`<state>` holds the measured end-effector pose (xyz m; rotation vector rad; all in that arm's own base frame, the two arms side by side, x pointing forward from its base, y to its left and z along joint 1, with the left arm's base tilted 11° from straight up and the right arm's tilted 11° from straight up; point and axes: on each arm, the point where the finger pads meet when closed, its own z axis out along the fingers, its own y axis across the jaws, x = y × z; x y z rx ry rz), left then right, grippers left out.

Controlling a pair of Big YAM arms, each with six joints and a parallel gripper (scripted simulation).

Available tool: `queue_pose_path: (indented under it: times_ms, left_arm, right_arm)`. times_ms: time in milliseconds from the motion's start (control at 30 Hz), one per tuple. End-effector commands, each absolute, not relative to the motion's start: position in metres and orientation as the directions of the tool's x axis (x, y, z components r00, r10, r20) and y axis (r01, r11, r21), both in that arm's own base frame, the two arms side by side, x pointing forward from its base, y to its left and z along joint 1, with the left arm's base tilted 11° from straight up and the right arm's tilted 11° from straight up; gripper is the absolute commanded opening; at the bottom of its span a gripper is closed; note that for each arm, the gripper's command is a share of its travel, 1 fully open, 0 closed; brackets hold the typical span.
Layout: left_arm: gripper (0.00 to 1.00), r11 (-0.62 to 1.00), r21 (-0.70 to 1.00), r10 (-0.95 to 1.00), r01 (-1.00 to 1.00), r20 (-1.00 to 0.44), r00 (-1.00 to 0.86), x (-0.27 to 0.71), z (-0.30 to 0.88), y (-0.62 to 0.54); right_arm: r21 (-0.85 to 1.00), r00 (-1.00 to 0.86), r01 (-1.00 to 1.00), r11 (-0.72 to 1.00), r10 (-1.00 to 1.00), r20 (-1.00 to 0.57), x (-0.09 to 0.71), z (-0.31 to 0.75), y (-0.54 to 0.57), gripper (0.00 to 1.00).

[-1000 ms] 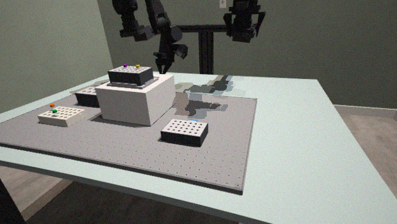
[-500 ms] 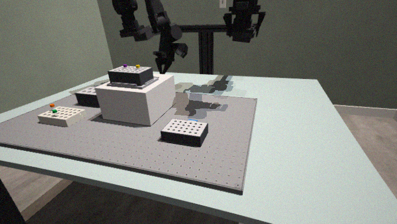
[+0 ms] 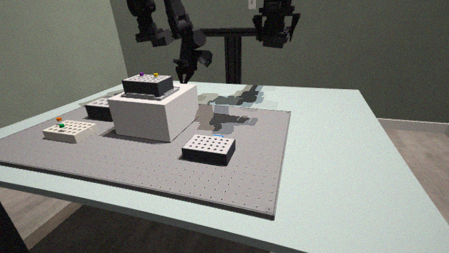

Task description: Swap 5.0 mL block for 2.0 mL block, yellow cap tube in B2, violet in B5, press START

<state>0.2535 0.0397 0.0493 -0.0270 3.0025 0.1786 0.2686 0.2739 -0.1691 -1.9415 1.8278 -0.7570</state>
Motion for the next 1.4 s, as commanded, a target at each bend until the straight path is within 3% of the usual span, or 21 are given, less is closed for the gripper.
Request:
queue_pose_path:
  times_ms: [0, 1367]
  left_arm:
    - [1.0, 0.993, 0.116, -0.005, -0.026, -0.181, -0.984, 0.27, 0.064, 0.038]
    - [1.0, 0.993, 0.115, -0.005, -0.026, -0.177, -0.984, 0.269, 0.062, 0.038]
  right_arm:
    - [-0.614, 0.012, -0.785, -0.077, -0.994, 0.11, 0.279, -0.17, 0.282, 0.0]
    - [-0.615, 0.013, -0.784, -0.078, -0.994, 0.109, 0.287, -0.181, 0.28, 0.0]
